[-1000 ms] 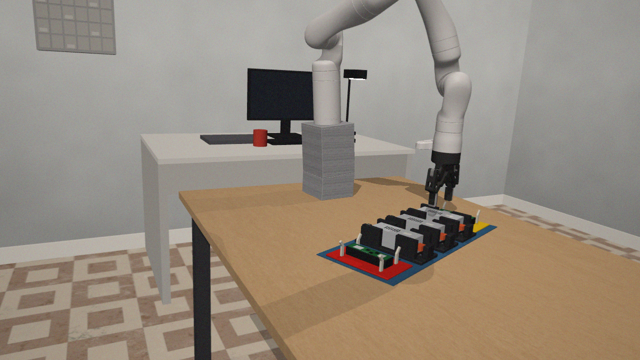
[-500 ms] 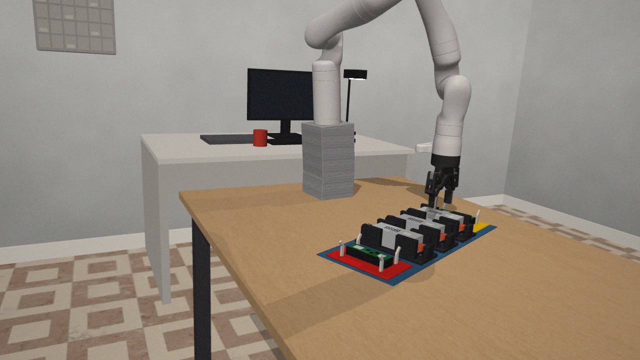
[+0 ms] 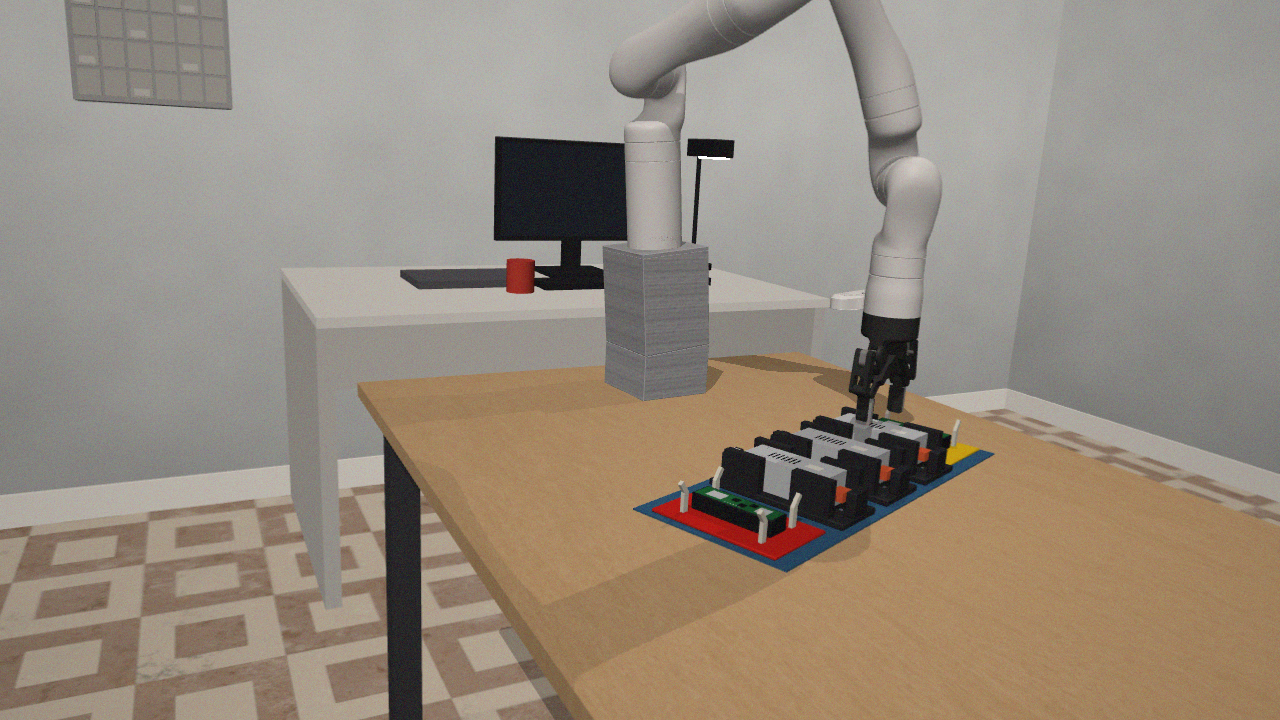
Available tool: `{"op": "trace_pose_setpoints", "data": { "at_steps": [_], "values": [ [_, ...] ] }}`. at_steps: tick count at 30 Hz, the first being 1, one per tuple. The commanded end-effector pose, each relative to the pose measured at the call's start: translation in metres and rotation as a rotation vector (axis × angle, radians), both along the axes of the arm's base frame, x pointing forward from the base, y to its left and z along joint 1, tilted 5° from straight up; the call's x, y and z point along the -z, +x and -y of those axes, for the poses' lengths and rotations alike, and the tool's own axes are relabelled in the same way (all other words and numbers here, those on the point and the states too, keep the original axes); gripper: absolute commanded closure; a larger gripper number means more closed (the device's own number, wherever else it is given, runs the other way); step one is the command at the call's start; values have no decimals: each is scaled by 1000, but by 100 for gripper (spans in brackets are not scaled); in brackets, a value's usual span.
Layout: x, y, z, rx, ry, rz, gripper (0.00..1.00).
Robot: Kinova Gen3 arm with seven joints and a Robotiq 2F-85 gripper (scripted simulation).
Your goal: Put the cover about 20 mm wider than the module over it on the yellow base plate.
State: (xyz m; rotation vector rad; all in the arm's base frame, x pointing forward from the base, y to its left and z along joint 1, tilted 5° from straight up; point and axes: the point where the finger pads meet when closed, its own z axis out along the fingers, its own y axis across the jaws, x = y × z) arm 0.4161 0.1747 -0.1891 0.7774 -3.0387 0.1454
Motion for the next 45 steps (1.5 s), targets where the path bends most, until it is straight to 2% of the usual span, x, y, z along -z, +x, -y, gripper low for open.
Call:
{"op": "trace_pose_setpoints", "data": {
  "at_steps": [1,45],
  "values": [
    [1,1,0,0,1,2,0],
    [24,1,2,0,1,2,0]
  ]
}}
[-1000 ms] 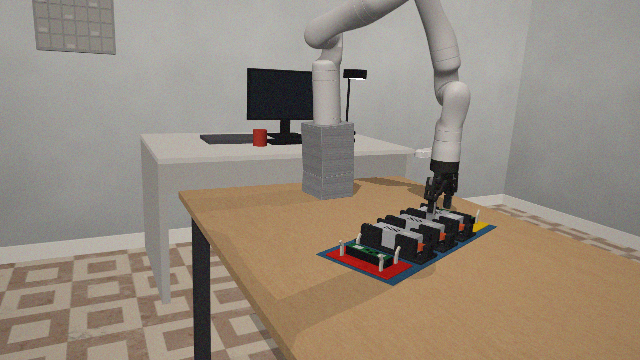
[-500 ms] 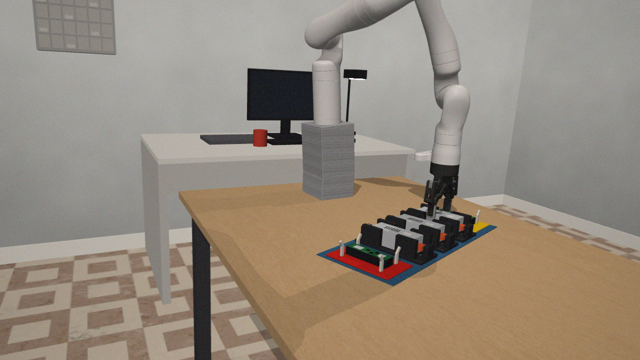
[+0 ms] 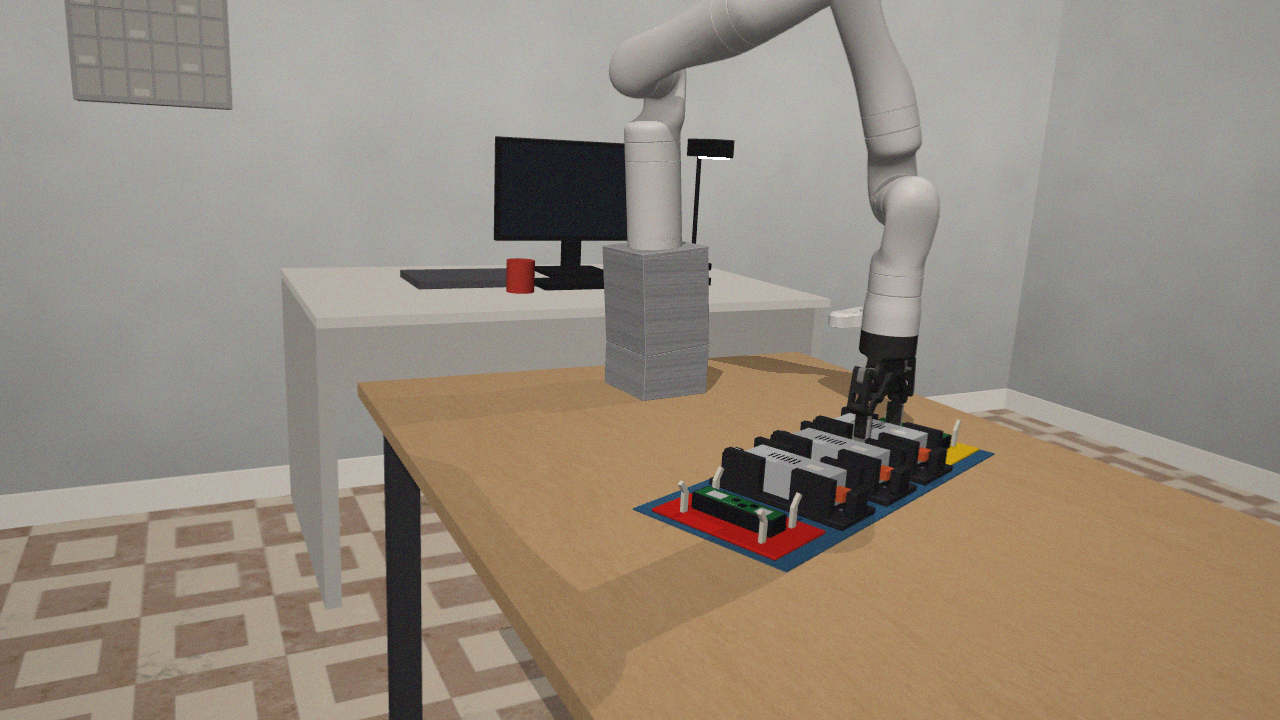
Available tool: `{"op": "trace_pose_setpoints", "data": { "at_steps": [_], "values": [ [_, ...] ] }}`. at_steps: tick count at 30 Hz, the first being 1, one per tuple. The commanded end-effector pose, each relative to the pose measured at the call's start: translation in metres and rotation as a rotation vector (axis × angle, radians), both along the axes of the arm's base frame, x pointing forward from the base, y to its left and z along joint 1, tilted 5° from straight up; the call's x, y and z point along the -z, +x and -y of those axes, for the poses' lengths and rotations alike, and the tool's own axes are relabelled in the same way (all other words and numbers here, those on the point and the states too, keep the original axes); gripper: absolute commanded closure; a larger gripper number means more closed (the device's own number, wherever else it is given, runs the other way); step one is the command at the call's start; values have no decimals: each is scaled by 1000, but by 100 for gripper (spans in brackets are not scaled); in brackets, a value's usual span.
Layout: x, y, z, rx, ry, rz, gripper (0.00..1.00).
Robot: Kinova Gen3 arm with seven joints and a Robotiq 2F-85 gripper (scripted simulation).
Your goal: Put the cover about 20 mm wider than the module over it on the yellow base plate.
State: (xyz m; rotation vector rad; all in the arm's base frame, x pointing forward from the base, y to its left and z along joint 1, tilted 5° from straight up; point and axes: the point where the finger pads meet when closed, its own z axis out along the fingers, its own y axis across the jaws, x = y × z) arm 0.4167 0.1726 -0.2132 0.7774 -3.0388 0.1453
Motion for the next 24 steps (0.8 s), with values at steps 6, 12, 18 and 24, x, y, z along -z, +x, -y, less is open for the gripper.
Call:
{"op": "trace_pose_setpoints", "data": {
  "at_steps": [6,12,18,24],
  "values": [
    [6,1,0,0,1,1,0],
    [9,1,0,0,1,1,0],
    [9,1,0,0,1,2,30],
    [9,1,0,0,1,2,30]
  ]
}}
